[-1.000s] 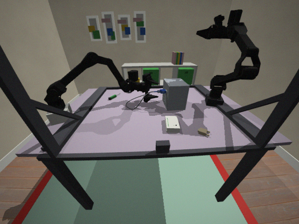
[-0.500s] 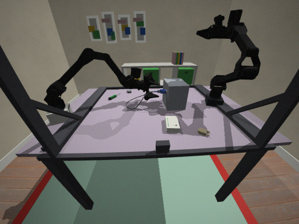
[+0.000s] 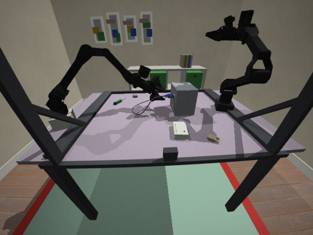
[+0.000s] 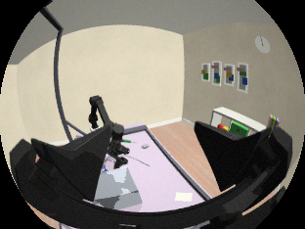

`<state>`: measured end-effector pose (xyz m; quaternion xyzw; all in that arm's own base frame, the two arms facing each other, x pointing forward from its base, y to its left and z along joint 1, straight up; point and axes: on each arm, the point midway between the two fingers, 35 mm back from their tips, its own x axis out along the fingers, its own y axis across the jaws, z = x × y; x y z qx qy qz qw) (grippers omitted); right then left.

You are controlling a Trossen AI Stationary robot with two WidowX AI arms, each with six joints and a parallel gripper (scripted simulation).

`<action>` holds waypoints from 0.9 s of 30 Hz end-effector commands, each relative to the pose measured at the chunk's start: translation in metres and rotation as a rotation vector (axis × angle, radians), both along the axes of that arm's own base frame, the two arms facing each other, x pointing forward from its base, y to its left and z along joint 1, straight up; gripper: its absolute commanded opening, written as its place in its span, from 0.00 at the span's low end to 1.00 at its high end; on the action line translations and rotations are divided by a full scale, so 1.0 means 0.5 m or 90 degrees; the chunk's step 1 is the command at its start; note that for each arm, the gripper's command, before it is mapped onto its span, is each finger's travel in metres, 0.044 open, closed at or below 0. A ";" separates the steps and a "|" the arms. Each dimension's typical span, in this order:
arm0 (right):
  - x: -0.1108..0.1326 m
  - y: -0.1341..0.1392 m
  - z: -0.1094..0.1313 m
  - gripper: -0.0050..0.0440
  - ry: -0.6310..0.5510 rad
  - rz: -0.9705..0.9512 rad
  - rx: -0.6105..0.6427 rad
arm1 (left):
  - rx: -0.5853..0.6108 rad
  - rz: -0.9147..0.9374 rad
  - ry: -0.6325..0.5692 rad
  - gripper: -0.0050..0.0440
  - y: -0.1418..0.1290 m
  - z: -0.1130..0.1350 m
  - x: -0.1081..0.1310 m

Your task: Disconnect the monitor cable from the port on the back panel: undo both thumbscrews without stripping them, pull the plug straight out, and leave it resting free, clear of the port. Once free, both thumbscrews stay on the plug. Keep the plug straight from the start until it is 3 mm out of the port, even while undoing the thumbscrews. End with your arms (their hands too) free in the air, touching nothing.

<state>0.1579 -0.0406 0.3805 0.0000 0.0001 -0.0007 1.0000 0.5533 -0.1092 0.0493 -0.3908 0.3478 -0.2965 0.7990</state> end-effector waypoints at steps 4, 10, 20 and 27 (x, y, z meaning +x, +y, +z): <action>-0.001 0.002 0.006 1.00 -0.001 0.001 -0.004 | 0.011 -0.001 -0.028 0.66 0.000 0.041 0.005; -0.001 0.002 0.006 1.00 -0.001 0.001 -0.004 | 0.011 -0.001 -0.028 0.46 0.000 0.041 0.005; -0.001 0.002 0.006 1.00 -0.001 0.001 -0.004 | 0.011 -0.001 -0.028 0.10 0.000 0.041 0.005; -0.001 0.002 0.006 1.00 -0.001 0.001 -0.004 | 0.011 -0.001 -0.028 0.10 0.000 0.041 0.005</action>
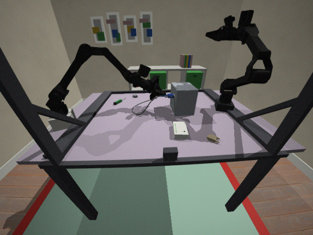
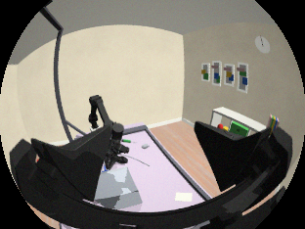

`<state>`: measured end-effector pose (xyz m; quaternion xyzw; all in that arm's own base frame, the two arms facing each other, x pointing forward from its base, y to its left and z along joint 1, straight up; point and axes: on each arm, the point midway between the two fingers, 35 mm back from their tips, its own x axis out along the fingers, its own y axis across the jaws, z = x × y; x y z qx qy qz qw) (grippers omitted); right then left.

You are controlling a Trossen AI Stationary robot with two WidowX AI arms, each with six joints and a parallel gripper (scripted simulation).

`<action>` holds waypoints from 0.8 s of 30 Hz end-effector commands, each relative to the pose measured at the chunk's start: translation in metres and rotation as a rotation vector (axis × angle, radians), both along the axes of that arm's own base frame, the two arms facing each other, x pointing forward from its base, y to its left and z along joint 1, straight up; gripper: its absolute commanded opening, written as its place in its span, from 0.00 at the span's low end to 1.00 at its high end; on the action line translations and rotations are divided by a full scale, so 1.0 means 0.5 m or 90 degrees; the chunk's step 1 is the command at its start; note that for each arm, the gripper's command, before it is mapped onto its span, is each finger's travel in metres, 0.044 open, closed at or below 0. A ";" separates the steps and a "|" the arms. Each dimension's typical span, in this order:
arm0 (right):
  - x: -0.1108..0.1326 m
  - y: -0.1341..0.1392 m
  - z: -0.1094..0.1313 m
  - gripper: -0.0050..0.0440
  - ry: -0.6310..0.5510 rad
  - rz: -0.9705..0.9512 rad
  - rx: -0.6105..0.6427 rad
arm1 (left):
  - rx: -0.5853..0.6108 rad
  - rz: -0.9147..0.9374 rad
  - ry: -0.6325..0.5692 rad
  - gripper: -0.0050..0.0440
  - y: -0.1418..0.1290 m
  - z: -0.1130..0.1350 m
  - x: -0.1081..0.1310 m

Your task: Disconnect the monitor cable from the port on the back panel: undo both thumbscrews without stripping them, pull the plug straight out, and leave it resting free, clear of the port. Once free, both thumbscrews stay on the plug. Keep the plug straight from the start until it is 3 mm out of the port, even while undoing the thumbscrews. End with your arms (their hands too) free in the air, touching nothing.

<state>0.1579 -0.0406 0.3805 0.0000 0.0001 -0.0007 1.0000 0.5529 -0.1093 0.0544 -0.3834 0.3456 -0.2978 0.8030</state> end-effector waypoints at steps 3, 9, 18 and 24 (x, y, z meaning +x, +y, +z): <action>-0.001 0.002 0.006 1.00 -0.001 0.001 -0.004 | -0.024 0.000 -0.010 0.10 0.001 0.029 0.006; -0.001 0.002 0.006 1.00 -0.001 0.001 -0.004 | -0.056 -0.001 0.003 0.10 0.002 0.027 0.006; -0.001 0.002 0.006 1.00 -0.001 0.001 -0.004 | -0.099 -0.002 0.021 0.10 0.004 0.024 0.006; -0.001 0.002 0.006 1.00 -0.001 0.001 -0.004 | -0.131 -0.002 0.034 0.10 0.004 0.022 0.006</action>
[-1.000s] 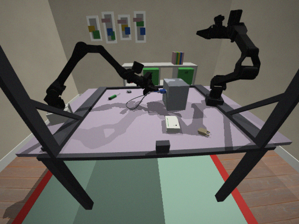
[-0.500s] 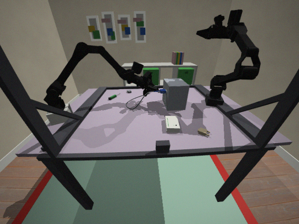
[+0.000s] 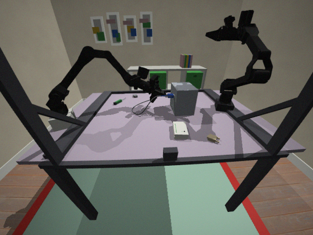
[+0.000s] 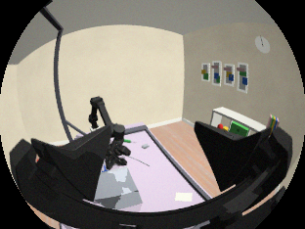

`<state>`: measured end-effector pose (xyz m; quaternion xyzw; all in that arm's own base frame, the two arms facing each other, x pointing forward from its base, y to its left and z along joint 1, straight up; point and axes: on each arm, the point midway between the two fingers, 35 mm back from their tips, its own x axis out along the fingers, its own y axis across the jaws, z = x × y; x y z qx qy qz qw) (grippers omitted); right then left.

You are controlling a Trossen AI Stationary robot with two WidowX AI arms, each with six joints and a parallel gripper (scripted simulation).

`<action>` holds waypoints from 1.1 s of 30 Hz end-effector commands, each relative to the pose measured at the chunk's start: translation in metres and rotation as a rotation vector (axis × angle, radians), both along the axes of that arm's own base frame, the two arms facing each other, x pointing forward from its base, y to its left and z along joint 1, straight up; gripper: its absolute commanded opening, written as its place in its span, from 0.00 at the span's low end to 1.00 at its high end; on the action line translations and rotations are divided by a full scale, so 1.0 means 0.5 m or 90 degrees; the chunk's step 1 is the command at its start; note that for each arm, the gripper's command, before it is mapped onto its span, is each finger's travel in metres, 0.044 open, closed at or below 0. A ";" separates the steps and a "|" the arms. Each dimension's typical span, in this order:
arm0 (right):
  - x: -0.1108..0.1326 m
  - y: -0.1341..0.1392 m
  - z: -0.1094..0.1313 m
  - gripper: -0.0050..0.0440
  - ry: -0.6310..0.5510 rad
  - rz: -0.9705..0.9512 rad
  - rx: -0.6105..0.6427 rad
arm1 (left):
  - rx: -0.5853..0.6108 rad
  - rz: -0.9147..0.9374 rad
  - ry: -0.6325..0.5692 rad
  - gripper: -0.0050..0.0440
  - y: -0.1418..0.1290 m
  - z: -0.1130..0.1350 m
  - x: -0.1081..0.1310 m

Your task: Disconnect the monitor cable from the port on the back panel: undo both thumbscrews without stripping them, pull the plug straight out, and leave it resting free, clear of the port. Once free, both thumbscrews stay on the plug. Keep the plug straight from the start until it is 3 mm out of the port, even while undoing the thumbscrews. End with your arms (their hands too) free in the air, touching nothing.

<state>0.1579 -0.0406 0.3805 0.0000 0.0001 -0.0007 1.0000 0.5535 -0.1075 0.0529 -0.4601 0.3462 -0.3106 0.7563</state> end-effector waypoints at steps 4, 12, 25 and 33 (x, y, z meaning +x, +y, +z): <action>-0.001 0.002 0.006 1.00 -0.001 0.001 -0.004 | -0.034 -0.004 -0.006 0.10 0.001 0.024 0.005; -0.001 0.002 0.006 1.00 -0.001 0.001 -0.004 | -0.076 -0.003 0.010 0.10 0.002 0.021 0.006; -0.001 0.002 0.006 1.00 -0.001 0.001 -0.004 | -0.137 -0.004 0.034 0.10 0.003 0.016 0.007; -0.001 0.002 0.006 1.00 -0.001 0.001 -0.004 | -0.190 -0.004 0.056 0.10 0.003 0.013 0.007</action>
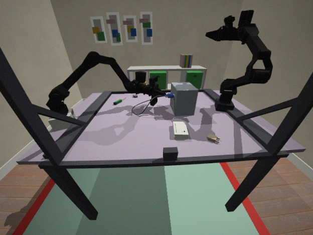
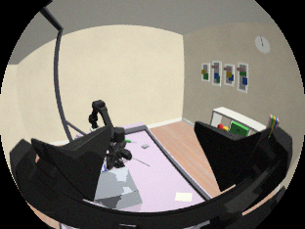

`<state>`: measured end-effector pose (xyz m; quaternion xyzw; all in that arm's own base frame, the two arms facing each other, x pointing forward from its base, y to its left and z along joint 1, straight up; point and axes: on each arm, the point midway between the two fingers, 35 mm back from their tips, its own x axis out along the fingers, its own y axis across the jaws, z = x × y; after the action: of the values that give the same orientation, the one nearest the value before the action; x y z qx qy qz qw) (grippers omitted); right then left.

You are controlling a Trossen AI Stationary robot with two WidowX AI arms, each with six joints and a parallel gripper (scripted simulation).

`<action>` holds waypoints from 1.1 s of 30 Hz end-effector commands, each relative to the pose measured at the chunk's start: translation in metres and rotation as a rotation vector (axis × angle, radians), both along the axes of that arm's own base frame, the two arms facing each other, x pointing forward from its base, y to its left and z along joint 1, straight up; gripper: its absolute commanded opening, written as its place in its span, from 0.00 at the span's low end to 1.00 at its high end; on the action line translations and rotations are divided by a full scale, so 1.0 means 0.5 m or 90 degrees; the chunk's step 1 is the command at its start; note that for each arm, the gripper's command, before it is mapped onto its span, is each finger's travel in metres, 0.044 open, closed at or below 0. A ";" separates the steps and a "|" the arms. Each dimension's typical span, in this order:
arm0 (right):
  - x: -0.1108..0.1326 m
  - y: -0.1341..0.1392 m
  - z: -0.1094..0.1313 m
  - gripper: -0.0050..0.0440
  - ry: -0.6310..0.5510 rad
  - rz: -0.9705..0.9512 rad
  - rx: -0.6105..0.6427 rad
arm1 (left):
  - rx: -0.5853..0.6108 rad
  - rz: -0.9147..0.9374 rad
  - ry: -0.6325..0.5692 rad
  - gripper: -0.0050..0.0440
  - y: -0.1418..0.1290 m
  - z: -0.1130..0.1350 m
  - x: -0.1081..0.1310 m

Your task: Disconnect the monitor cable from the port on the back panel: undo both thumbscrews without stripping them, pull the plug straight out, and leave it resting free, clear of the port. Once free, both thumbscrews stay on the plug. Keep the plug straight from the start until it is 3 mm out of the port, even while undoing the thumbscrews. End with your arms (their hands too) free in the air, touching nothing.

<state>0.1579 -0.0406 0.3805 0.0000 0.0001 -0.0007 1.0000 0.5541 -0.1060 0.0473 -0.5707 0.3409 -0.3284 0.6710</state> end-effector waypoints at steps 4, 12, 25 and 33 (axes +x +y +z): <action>-0.001 0.002 0.006 1.00 -0.001 0.001 -0.004 | -0.035 -0.003 -0.006 0.10 0.000 0.023 0.005; -0.001 0.002 0.006 1.00 -0.001 0.001 -0.004 | -0.074 -0.004 0.010 0.10 0.001 0.020 0.005; -0.001 0.002 0.006 1.00 -0.001 0.001 -0.004 | -0.074 -0.004 0.010 0.59 0.001 0.020 0.005; -0.001 0.002 0.006 1.00 -0.001 0.001 -0.004 | -0.074 -0.004 0.010 0.98 0.001 0.020 0.005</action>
<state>0.1579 -0.0406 0.3805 0.0000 0.0001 -0.0007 1.0000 0.5544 -0.1059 0.0439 -0.6146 0.3359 -0.3358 0.6298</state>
